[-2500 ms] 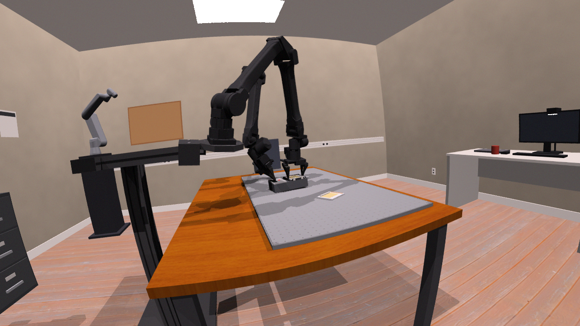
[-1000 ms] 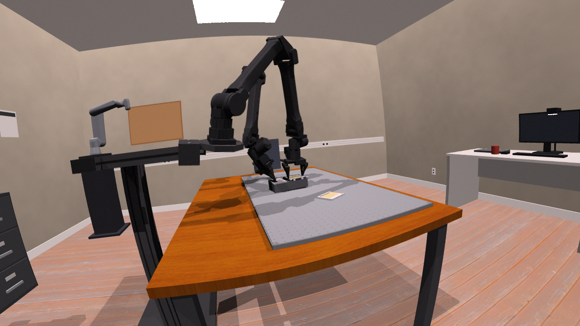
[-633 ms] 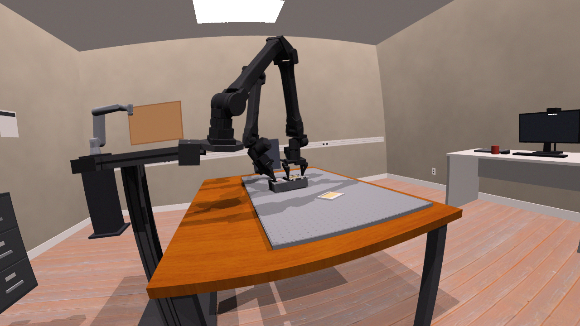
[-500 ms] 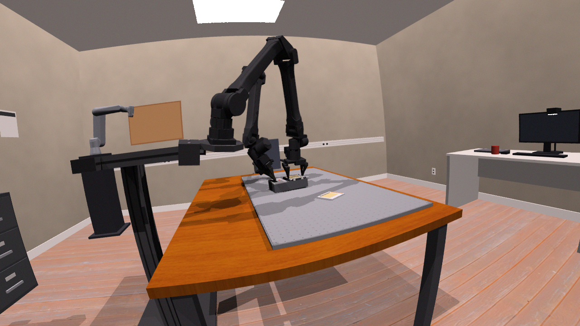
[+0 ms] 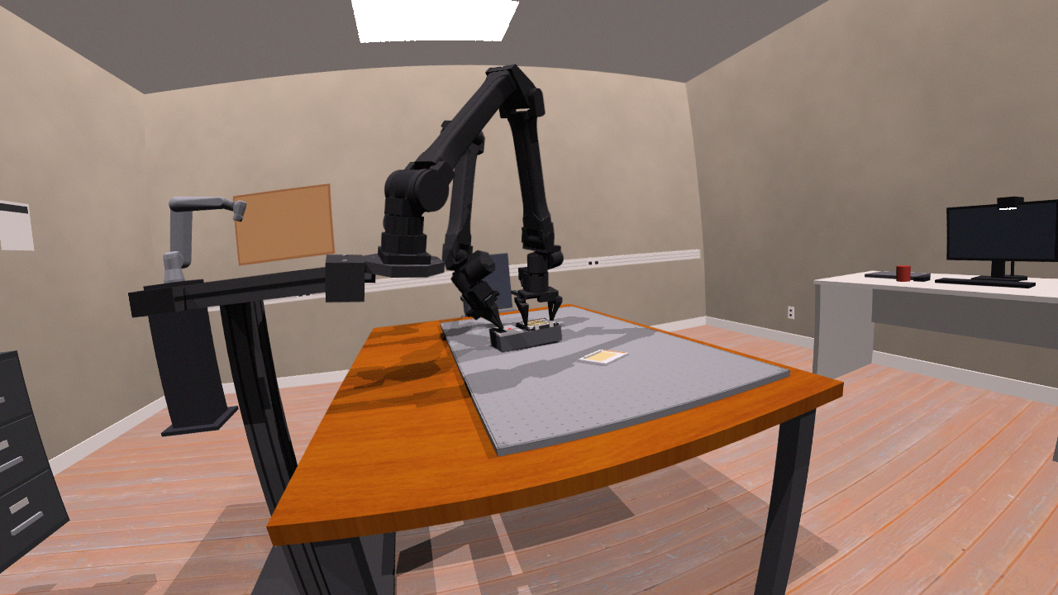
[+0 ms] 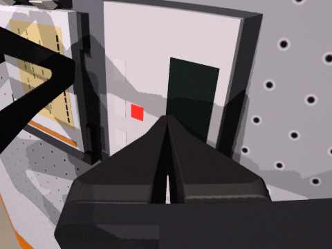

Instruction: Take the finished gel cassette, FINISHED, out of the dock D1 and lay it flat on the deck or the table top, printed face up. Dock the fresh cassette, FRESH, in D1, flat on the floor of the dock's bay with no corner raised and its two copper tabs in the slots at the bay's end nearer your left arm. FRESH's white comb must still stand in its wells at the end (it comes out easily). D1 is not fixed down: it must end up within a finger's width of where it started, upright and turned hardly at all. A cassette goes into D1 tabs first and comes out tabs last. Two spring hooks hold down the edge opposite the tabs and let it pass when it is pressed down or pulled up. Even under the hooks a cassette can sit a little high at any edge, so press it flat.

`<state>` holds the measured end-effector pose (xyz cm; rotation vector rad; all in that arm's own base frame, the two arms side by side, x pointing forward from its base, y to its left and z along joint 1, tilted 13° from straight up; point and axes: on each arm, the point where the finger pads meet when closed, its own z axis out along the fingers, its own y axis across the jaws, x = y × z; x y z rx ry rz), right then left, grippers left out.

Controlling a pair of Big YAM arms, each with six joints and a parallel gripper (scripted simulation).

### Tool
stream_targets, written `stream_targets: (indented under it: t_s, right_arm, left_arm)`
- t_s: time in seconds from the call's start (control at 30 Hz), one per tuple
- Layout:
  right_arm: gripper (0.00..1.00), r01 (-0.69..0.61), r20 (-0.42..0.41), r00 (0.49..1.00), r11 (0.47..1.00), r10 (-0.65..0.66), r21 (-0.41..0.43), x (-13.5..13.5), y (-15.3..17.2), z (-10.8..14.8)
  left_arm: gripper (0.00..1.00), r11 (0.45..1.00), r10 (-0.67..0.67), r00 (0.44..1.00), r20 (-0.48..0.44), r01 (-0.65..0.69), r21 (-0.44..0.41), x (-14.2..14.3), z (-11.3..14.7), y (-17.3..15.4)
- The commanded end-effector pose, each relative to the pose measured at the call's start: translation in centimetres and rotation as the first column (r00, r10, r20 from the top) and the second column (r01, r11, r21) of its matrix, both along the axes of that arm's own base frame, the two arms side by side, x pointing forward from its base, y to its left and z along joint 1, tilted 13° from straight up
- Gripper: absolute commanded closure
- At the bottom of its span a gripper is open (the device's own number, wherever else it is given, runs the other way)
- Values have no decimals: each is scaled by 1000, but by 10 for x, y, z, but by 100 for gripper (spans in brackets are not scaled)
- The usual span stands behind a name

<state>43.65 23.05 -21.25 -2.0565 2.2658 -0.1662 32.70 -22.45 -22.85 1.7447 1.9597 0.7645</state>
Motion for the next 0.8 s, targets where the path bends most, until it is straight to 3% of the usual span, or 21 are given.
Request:
stream_targets:
  t_s: [0.0,0.77]
  right_arm:
    - [100,-28,23,999,999,27,42,4,8,20]
    - [100,-39,19,999,997,37,67,6,7,18]
  left_arm:
    - [100,997,16,993,-117,-7,83,-25,-48,39]
    - [100,997,16,993,-117,-7,83,-25,-48,39]
